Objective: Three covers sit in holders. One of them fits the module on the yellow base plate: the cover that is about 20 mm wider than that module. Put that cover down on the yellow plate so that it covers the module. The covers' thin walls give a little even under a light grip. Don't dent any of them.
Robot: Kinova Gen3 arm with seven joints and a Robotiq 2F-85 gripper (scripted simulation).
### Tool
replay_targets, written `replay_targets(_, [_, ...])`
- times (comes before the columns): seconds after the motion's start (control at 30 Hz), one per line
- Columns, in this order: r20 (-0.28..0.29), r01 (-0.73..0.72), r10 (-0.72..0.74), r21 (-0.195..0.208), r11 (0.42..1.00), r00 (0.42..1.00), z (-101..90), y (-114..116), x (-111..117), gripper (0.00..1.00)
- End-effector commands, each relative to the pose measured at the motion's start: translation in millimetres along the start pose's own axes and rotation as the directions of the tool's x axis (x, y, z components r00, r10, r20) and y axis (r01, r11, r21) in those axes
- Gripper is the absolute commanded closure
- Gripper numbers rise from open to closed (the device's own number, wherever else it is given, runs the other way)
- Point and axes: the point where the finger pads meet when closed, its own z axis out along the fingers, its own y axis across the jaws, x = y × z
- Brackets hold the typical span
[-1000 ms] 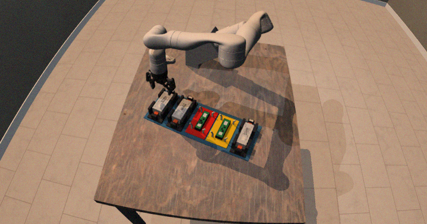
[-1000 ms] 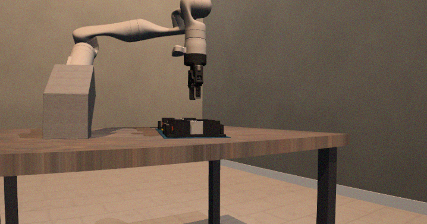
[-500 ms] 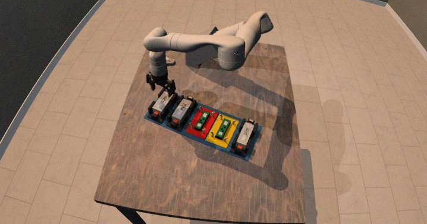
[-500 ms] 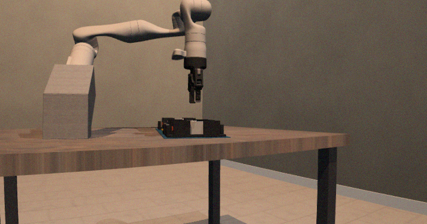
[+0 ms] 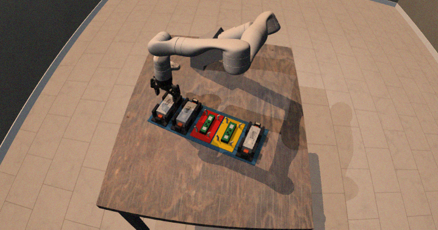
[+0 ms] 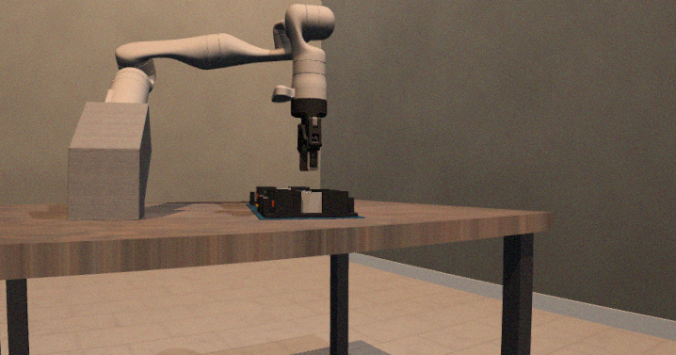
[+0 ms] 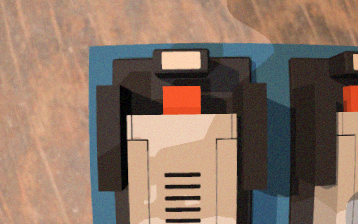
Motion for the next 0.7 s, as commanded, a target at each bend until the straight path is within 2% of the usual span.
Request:
replay_targets(0.0, [0.002, 0.0, 0.0, 0.001, 1.0, 1.0, 3.9, -0.3, -0.5, 0.0])
replay_targets(0.2, [0.002, 0.0, 0.0, 0.001, 1.0, 1.0, 15.9, -0.3, -0.5, 0.0])
replay_targets(0.67, [0.002, 0.0, 0.0, 0.001, 1.0, 1.0, 22.9, -0.3, -0.5, 0.0])
